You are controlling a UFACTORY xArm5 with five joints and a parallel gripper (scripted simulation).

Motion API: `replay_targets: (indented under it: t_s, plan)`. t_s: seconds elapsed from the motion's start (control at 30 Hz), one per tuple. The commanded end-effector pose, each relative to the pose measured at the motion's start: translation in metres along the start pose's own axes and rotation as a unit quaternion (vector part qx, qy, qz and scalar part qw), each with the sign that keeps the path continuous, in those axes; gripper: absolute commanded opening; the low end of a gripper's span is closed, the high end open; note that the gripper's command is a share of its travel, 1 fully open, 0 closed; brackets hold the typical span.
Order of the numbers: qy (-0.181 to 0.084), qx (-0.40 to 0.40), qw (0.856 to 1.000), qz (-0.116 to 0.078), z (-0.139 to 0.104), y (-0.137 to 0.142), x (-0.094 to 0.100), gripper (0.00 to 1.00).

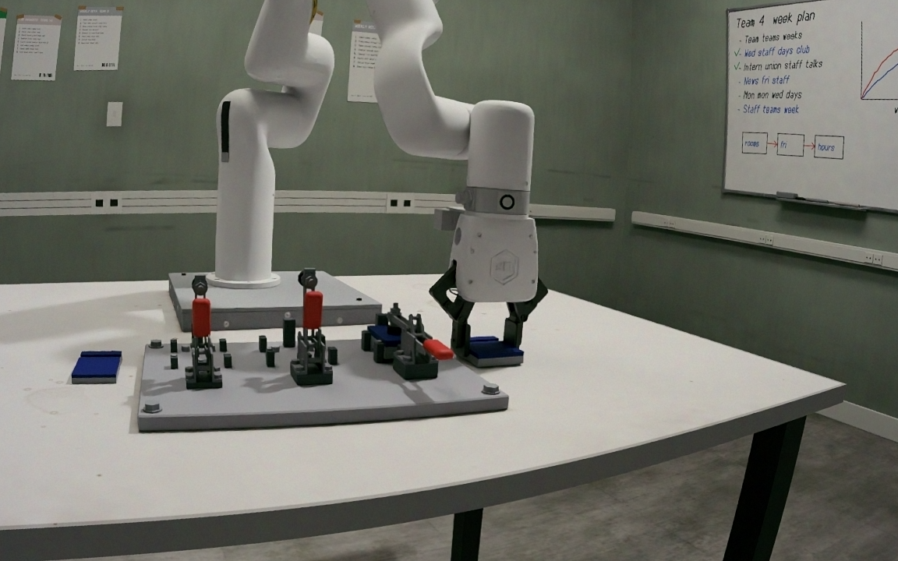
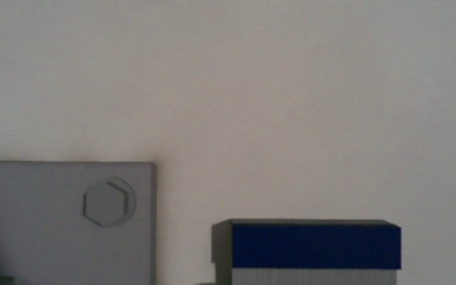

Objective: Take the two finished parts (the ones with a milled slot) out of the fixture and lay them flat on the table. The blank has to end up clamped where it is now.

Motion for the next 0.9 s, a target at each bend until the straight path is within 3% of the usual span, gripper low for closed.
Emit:
replay_targets:
  t_s: [0.0,0.73,0.77,0.87]
  plan:
    - [-0.001,0.000,1.000,-0.001,-0.0009,0.0009,0.0006,0.00]
    - [-0.001,0.000,1.000,-0.001,-0.0009,0.0009,-0.0002,0.00]
    - [-0.001,0.000,1.000,-0.001,-0.0009,0.0009,-0.0002,0.95]
    - [-0.001,0.000,1.000,-0.001,-0.0009,0.0009,-0.0002,0.95]
Point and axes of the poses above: the point where the finger pads meet when closed, its own x axis back along the fingers, its own y axis across the jaws, z = x × y, the point moved 8 cm from there along x, back along the fingers, and after that the axes turned 12 degrees about -x, right-handed, at the moved point
